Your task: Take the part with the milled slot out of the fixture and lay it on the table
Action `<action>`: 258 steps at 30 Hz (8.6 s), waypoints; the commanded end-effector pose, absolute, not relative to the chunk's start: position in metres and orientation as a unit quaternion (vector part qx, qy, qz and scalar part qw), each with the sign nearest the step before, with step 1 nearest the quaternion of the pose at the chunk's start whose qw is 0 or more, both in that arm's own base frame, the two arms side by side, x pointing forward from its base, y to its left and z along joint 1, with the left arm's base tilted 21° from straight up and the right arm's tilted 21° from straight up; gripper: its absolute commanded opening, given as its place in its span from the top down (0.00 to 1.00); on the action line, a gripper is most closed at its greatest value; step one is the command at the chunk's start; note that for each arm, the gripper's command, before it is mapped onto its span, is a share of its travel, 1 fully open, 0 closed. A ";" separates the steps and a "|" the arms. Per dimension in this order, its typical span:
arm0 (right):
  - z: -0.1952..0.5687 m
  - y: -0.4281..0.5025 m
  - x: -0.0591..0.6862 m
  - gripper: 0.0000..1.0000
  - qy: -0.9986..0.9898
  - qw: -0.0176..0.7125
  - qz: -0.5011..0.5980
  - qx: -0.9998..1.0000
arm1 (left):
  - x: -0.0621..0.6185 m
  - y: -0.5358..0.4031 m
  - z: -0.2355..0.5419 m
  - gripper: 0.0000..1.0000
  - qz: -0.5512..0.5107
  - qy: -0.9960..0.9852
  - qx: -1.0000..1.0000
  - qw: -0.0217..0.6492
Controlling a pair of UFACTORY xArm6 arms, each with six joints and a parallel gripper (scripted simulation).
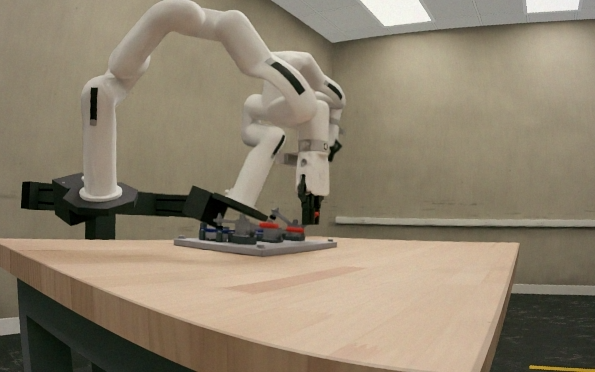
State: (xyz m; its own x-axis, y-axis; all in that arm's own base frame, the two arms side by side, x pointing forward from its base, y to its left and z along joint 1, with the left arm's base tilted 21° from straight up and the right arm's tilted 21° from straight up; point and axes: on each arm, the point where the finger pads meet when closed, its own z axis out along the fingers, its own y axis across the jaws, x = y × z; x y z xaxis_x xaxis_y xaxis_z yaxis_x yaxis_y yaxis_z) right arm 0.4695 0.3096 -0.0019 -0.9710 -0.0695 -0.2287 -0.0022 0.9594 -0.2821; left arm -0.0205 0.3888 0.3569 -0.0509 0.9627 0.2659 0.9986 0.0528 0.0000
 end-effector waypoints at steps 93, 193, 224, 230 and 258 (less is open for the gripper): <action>0.000 0.311 0.435 1.00 0.983 0.120 -0.140 -0.018 | -0.021 0.389 0.358 0.00 -0.094 -0.719 -0.682 0.099; 0.046 0.325 0.421 0.00 0.983 0.120 -0.140 -0.018 | -0.021 0.389 0.358 0.00 -0.094 -0.719 -0.682 0.099; 0.040 0.323 0.421 0.00 0.983 0.120 -0.140 -0.018 | -0.021 0.389 0.358 0.00 -0.094 -0.719 -0.682 0.099; 0.039 0.322 0.416 0.00 0.983 0.120 -0.140 -0.018 | -0.021 0.389 0.358 0.00 -0.094 -0.719 -0.682 0.099; 0.022 0.317 0.348 0.00 0.983 0.120 -0.140 -0.018 | -0.021 0.389 0.358 0.00 -0.094 -0.719 -0.682 0.099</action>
